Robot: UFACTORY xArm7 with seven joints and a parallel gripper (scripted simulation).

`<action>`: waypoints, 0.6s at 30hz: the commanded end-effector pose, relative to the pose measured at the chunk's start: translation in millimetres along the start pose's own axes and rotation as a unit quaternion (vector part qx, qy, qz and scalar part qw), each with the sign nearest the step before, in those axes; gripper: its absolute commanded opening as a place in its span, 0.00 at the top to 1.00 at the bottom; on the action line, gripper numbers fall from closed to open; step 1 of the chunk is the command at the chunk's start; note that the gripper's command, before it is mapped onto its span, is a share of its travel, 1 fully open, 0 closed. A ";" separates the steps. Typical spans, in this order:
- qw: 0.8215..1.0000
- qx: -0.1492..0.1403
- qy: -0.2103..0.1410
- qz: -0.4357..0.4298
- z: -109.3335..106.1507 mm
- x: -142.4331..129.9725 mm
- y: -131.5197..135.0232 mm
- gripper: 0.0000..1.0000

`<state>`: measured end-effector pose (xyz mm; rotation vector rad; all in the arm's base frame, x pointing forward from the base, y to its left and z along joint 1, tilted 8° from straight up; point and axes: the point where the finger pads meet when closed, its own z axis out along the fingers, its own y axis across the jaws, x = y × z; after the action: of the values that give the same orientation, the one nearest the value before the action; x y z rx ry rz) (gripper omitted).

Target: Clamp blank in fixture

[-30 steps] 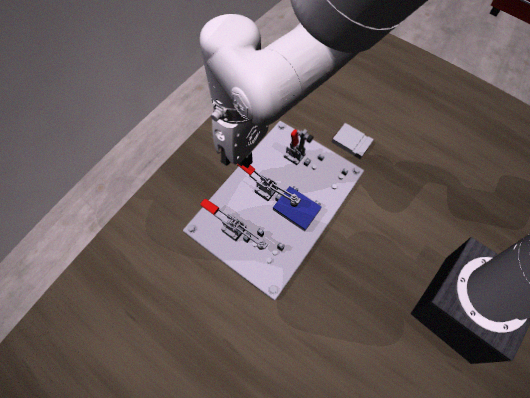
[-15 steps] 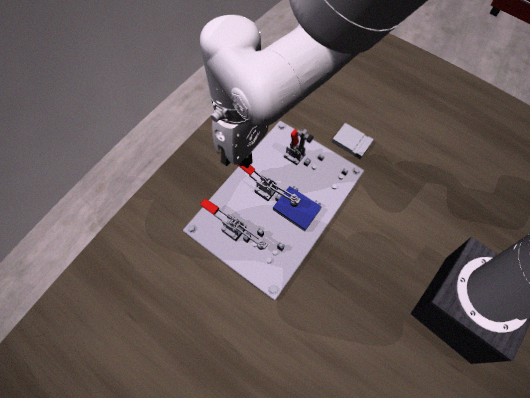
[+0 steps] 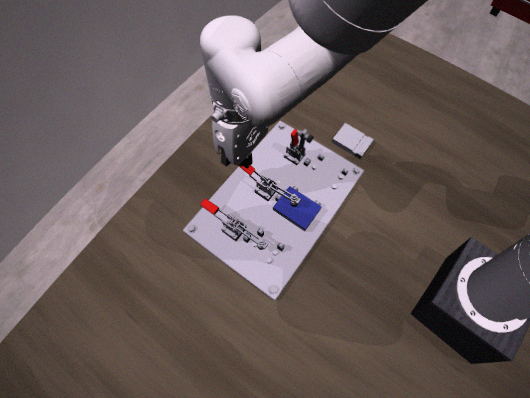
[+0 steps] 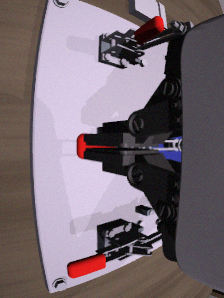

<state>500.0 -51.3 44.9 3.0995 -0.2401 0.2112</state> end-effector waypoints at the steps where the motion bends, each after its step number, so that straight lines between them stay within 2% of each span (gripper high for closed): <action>1: 1.000 0.000 0.002 0.000 -0.1 1.5 -0.1 1.00; 18: 1.000 0.000 0.002 0.000 1.5 1.5 -0.1 1.00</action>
<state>500.2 -51.4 42.9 3.0994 -0.2399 0.2112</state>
